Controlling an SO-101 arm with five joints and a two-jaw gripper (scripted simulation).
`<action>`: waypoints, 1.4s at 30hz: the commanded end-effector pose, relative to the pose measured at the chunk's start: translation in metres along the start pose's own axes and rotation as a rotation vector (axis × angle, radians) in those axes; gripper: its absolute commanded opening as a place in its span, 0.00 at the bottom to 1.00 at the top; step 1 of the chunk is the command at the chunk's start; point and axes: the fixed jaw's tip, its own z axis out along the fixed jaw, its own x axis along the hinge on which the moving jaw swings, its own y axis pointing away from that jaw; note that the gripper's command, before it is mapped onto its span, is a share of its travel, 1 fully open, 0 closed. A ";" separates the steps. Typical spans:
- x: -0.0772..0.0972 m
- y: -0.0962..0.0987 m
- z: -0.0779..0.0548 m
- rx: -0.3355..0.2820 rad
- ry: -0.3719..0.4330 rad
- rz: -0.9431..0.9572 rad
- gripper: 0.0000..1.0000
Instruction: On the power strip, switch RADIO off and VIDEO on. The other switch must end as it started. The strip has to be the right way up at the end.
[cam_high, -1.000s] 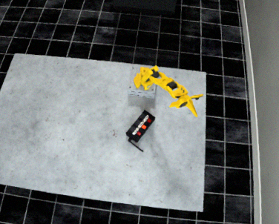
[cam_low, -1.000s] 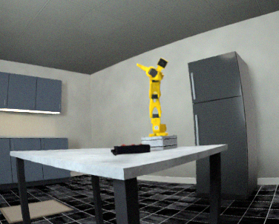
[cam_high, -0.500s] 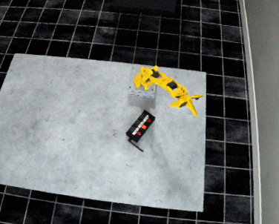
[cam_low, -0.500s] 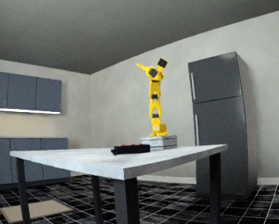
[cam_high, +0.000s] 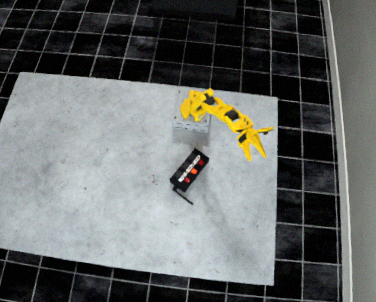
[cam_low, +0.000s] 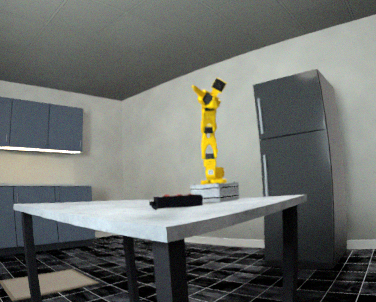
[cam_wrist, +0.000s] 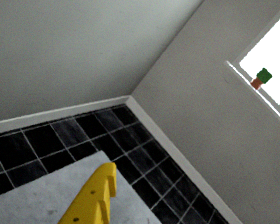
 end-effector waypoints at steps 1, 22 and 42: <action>0.000 -0.002 -0.001 0.003 0.001 -0.011 0.00; 0.018 -0.007 -0.002 -0.005 0.072 -0.163 0.00; 0.059 -0.020 -0.009 -0.069 0.234 -0.514 0.00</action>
